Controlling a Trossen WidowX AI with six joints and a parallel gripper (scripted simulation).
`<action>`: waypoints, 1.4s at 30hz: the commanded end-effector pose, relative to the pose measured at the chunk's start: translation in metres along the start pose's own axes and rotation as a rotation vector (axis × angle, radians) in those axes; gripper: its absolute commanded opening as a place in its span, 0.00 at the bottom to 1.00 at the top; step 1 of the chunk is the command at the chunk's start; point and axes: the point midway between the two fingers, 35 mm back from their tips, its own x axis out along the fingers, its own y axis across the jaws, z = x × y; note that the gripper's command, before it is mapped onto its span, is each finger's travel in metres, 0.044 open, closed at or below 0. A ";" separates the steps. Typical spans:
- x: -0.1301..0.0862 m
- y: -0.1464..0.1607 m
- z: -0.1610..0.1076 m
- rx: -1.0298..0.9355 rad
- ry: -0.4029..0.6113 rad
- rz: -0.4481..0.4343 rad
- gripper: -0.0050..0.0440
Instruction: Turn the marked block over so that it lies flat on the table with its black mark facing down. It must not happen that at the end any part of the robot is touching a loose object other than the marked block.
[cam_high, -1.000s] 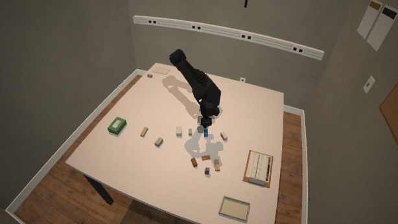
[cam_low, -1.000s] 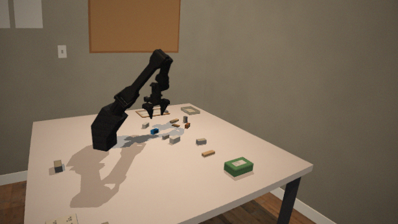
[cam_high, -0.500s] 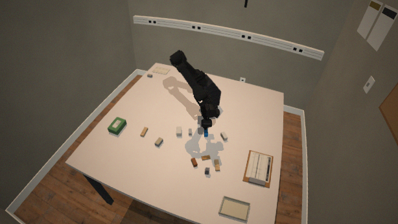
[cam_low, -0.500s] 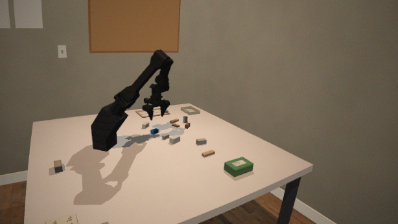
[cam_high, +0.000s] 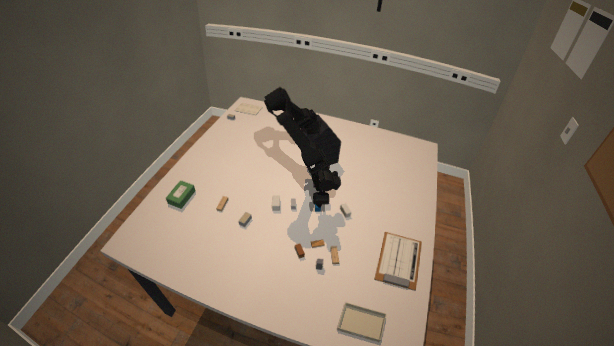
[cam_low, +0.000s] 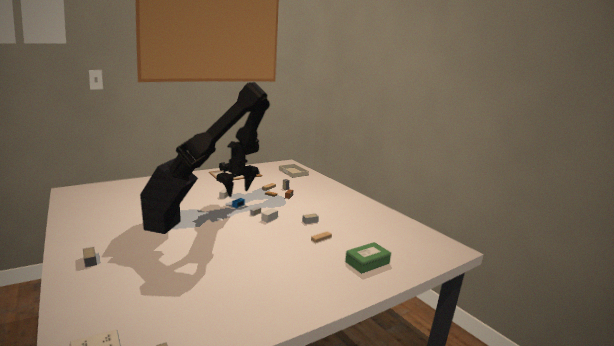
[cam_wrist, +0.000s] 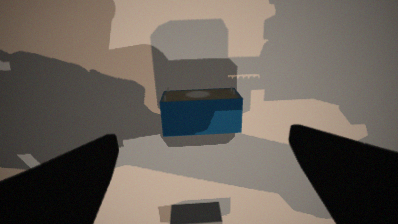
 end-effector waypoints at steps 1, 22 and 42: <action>0.002 -0.001 0.000 0.000 -0.004 -0.001 1.00; 0.025 0.000 0.001 -0.001 -0.005 0.001 1.00; 0.047 -0.003 0.000 0.002 -0.005 -0.004 1.00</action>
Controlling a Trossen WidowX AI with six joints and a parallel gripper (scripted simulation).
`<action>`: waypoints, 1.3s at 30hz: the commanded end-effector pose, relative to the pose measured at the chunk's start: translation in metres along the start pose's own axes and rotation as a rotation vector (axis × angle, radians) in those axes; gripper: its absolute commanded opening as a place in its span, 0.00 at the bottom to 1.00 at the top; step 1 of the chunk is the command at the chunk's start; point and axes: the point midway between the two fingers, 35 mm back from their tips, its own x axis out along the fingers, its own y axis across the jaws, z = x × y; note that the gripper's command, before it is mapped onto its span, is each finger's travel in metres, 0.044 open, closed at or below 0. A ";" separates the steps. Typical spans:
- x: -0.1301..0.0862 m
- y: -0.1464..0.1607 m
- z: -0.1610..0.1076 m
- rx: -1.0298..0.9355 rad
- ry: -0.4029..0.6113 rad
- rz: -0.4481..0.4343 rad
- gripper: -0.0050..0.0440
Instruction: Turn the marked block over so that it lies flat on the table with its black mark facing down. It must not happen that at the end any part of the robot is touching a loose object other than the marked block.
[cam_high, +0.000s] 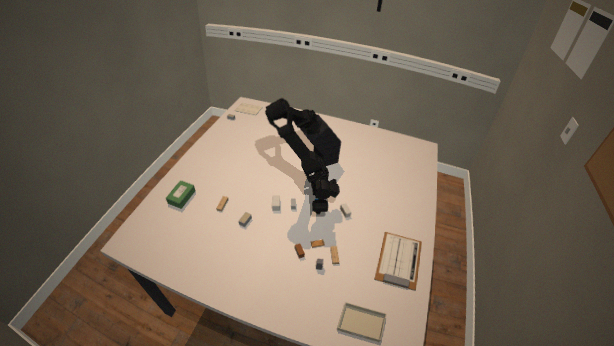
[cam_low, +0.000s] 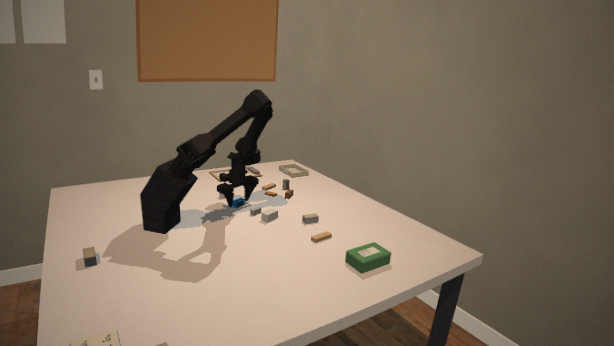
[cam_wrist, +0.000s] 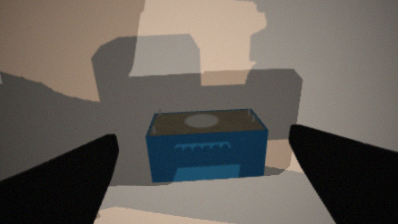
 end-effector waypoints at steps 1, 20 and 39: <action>0.002 -0.003 0.001 0.000 -0.005 -0.006 1.00; 0.005 -0.003 0.001 0.000 -0.005 -0.007 1.00; 0.005 -0.003 0.001 0.000 -0.005 -0.007 1.00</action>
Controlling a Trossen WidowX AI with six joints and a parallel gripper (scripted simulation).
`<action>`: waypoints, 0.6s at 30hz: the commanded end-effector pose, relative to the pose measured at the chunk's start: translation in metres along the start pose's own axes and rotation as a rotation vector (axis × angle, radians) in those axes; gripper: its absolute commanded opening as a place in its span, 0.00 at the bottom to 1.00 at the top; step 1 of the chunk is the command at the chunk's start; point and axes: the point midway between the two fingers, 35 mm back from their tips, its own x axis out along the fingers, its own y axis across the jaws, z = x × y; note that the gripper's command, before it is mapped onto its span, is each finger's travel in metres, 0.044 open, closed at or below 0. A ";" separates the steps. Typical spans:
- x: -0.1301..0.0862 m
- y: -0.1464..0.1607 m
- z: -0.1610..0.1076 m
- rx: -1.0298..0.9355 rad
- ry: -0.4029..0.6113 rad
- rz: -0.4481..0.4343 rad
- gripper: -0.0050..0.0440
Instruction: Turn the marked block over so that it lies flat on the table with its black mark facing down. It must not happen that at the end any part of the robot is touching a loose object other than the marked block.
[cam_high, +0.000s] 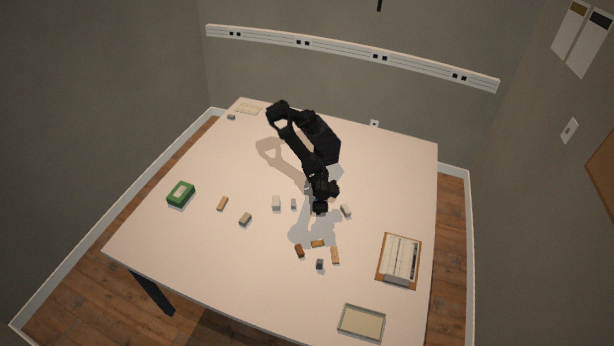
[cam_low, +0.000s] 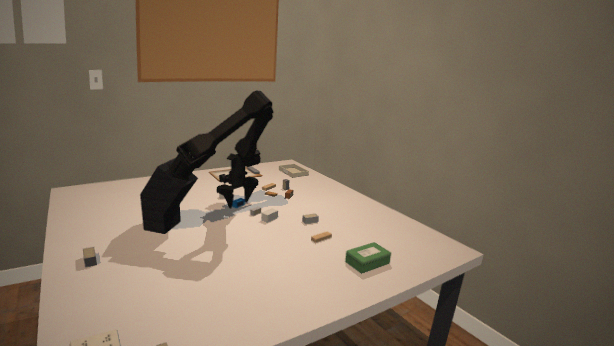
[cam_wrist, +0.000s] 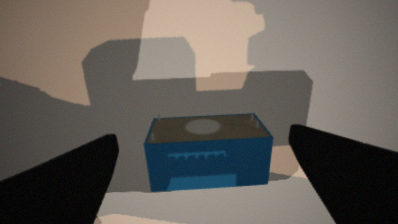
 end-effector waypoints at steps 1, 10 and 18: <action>0.000 -0.003 0.000 0.001 -0.005 -0.006 1.00; 0.000 -0.003 0.000 0.001 -0.005 -0.006 1.00; 0.000 -0.003 0.000 0.001 -0.005 -0.006 0.00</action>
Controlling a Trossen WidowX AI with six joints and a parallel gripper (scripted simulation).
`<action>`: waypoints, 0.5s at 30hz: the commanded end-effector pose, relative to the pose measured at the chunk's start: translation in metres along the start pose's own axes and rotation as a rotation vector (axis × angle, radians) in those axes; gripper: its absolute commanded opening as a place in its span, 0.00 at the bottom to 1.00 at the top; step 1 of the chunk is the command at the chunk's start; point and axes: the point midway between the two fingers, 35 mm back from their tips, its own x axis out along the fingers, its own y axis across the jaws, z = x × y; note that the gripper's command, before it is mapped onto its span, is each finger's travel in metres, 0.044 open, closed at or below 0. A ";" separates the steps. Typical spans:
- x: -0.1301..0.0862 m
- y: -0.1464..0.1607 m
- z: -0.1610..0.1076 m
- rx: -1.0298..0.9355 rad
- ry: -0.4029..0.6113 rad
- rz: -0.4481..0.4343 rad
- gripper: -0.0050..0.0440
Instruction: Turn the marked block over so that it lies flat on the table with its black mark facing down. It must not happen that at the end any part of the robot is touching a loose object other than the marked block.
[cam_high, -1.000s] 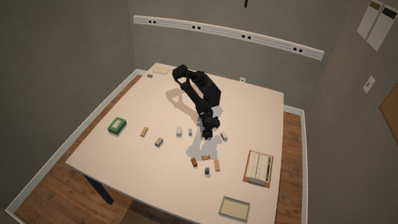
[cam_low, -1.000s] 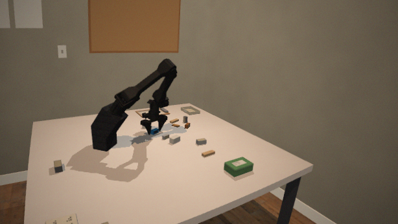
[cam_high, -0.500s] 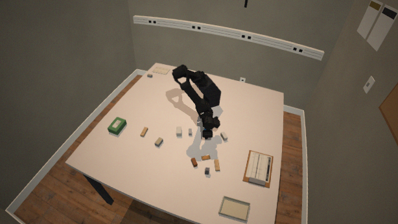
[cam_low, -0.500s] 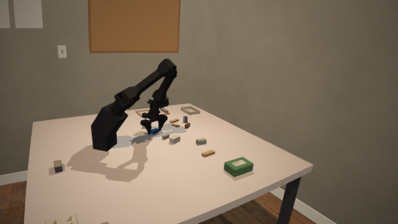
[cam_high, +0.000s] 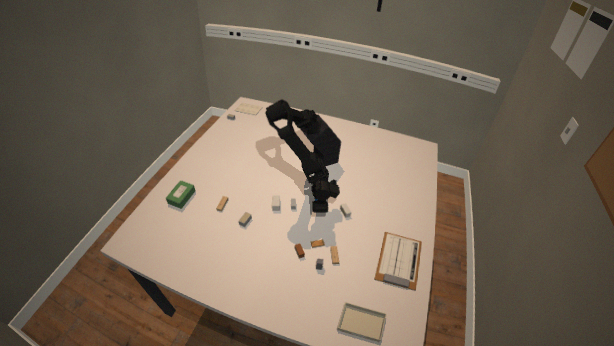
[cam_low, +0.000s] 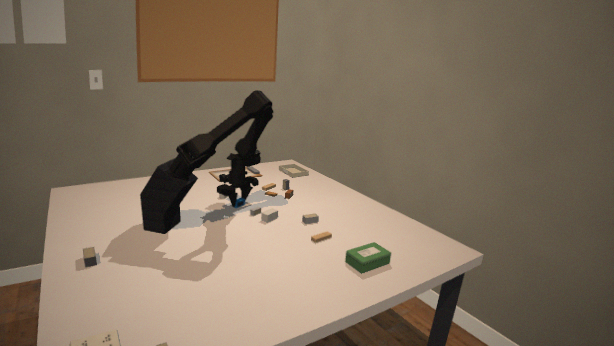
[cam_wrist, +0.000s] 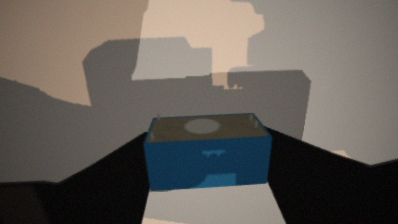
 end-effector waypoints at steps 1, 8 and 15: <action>0.001 -0.002 0.000 0.003 -0.003 -0.004 0.00; 0.001 -0.001 0.000 0.001 -0.003 -0.001 0.00; 0.001 -0.001 0.000 0.001 -0.003 -0.001 0.00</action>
